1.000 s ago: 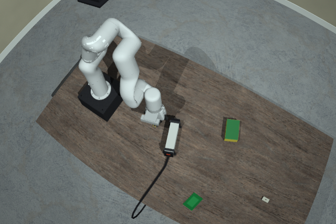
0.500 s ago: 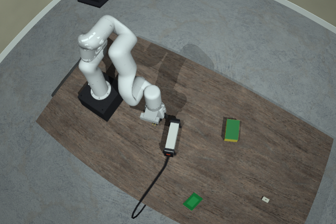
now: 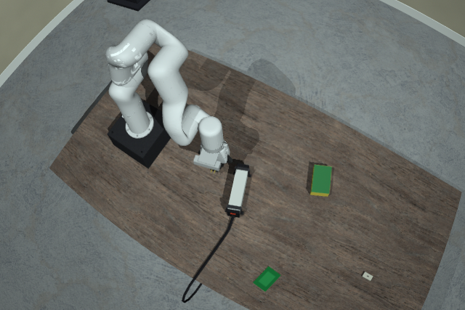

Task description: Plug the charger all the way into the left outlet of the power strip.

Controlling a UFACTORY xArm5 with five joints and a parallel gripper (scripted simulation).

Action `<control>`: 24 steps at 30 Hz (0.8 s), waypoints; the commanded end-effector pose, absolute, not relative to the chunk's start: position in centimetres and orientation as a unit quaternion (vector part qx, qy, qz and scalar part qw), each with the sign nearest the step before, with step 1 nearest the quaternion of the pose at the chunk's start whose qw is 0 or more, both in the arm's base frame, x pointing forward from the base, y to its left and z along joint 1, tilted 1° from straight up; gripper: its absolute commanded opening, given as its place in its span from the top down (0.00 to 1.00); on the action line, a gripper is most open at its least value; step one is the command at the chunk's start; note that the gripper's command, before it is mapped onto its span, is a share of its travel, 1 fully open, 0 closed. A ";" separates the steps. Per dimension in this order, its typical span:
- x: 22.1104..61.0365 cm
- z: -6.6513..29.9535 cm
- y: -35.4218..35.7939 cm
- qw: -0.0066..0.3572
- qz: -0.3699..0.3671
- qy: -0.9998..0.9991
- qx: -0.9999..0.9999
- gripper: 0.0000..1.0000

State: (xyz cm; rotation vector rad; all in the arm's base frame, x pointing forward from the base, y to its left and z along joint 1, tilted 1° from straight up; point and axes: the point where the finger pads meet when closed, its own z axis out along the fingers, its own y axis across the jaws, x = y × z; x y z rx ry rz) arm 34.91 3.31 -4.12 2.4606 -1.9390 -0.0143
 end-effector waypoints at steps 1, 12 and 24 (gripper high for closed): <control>35.0 -4.0 3.3 0.003 -0.003 -0.619 0.786 1.00; 35.1 -4.0 2.8 0.003 -0.004 -0.550 0.835 1.00; 35.3 -4.0 0.8 0.002 -0.006 -0.270 0.963 1.00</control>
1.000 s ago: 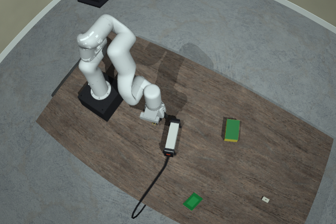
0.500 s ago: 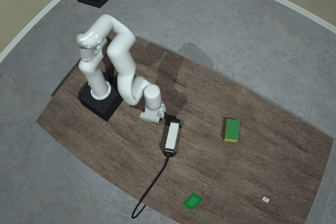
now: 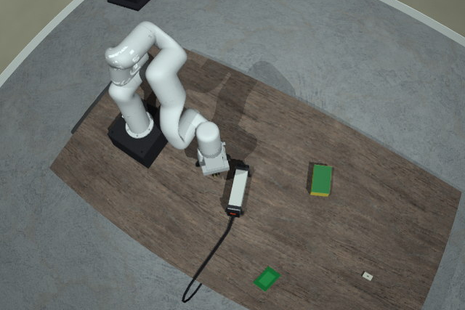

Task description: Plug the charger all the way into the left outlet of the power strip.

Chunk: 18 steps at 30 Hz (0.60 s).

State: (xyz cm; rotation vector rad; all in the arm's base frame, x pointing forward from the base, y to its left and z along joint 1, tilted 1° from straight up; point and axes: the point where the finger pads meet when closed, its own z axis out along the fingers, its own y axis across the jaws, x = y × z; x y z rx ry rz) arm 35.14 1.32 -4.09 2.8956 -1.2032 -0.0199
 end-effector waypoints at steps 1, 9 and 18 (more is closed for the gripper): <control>35.3 -4.0 0.5 0.002 -0.006 -0.251 0.968 1.00; 35.4 -4.0 -1.1 0.000 -0.007 -0.068 0.998 1.00; 35.4 -4.0 -1.8 -0.002 -0.008 0.145 0.989 1.00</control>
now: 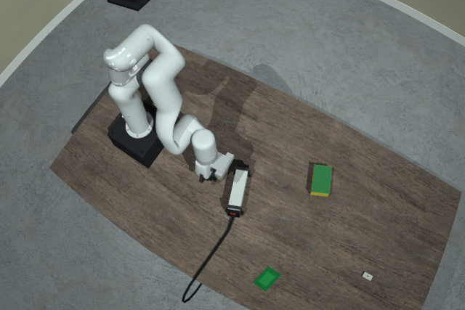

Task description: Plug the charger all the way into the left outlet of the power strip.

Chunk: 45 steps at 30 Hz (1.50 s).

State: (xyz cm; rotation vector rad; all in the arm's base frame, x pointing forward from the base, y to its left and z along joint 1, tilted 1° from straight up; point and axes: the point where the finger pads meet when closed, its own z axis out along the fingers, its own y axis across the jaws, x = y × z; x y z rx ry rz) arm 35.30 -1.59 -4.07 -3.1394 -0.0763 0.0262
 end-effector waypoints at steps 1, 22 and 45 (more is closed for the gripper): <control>35.4 -4.0 -1.8 0.002 0.008 -0.156 -0.988 1.00; 35.4 -4.4 -1.9 0.002 0.008 -0.165 -0.986 1.00; 35.4 -6.5 -2.0 0.002 0.008 -0.170 -0.985 1.00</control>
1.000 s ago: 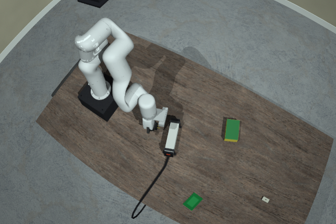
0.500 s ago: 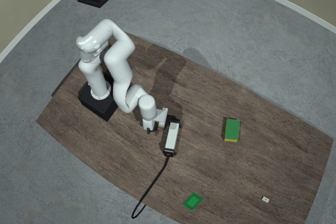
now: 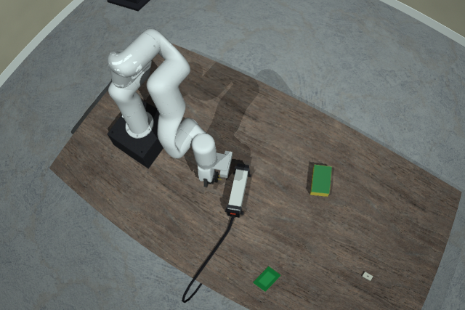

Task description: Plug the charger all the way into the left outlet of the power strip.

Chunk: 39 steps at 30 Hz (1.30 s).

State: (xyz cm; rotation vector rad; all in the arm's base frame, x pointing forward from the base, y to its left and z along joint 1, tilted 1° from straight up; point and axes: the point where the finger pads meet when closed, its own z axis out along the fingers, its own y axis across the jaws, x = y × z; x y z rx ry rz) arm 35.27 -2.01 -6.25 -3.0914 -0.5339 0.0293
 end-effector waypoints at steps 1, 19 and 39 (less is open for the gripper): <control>35.4 -6.6 -2.1 0.002 0.008 -0.170 -0.985 1.00; 35.4 -7.5 -2.1 0.002 0.008 -0.170 -0.985 1.00; 35.4 -7.5 -2.1 0.002 0.008 -0.170 -0.985 1.00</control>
